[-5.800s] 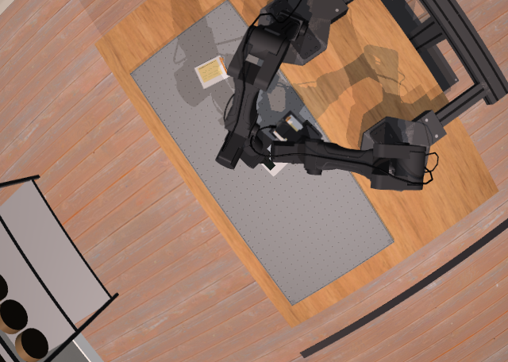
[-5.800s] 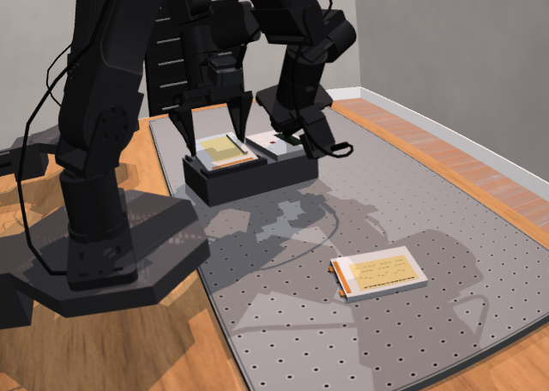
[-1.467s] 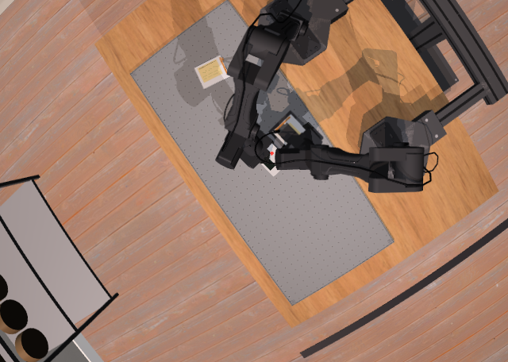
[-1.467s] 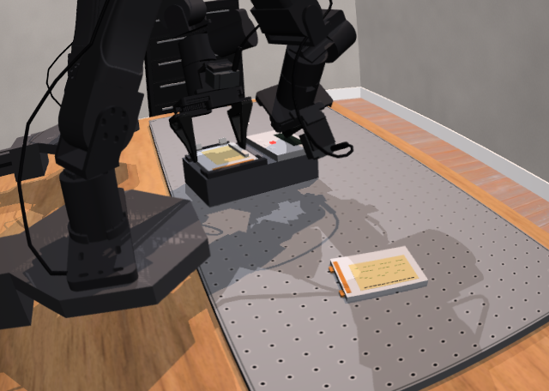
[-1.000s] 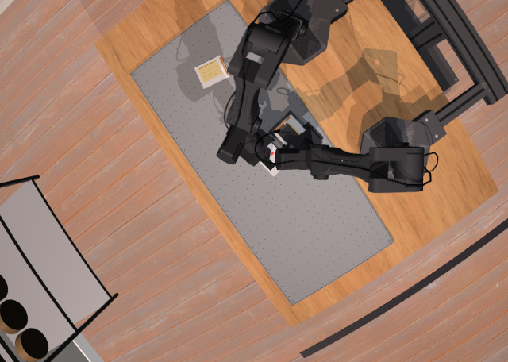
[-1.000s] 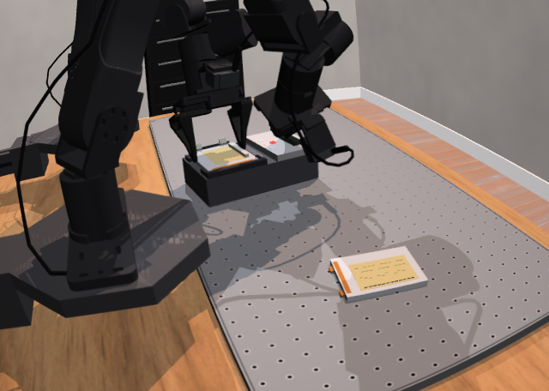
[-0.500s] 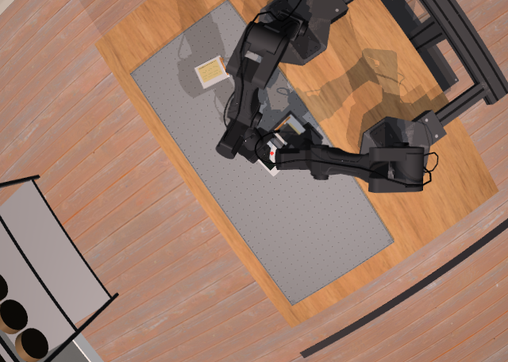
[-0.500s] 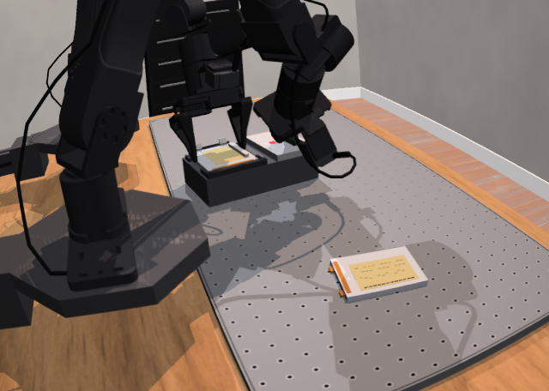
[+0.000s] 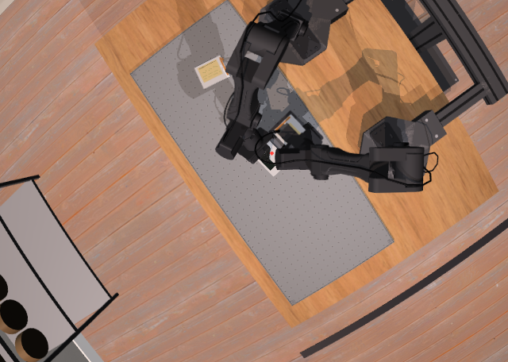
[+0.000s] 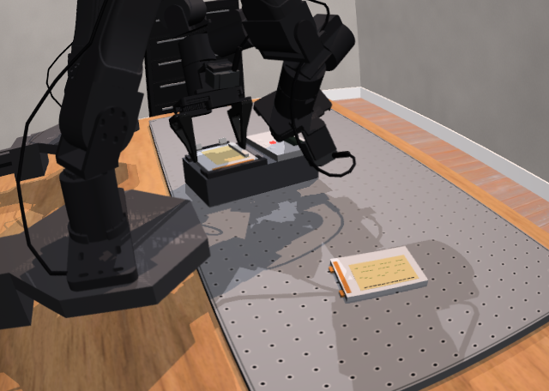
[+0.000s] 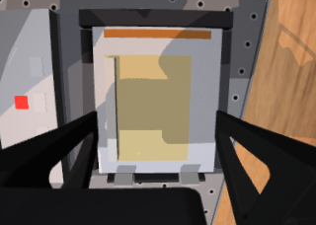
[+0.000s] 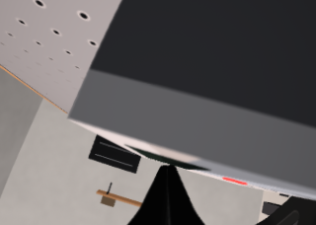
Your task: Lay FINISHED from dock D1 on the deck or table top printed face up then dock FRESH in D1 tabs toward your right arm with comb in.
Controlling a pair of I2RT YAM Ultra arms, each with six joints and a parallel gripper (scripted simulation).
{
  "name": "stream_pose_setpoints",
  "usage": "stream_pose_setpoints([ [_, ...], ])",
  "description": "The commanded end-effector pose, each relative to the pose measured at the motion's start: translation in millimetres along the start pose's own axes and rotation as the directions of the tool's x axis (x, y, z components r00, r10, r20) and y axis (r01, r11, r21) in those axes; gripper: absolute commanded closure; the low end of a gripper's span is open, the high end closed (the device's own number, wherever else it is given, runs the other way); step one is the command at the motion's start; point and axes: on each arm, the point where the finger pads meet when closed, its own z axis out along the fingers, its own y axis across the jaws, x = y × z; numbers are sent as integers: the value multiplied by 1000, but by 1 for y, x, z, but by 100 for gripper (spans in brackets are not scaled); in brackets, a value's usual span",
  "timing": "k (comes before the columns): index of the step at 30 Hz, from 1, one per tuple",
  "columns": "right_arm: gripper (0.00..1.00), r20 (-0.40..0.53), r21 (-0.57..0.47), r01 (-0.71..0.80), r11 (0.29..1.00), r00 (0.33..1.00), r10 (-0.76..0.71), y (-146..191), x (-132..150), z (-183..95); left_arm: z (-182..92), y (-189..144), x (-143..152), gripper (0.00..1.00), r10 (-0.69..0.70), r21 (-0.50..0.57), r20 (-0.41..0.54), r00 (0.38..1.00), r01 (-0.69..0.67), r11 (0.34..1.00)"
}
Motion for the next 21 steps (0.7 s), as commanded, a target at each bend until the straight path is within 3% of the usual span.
stream_pose_setpoints([
  [1,100,110,83,-82,993,991,72,-21,-20,3,-2,2,-4,100,3,-9,13,1000,-3,1000],
  [21,100,110,83,-82,993,991,72,-3,-4,1,-2,2,-4,100,3,-9,13,1000,-3,1000],
])
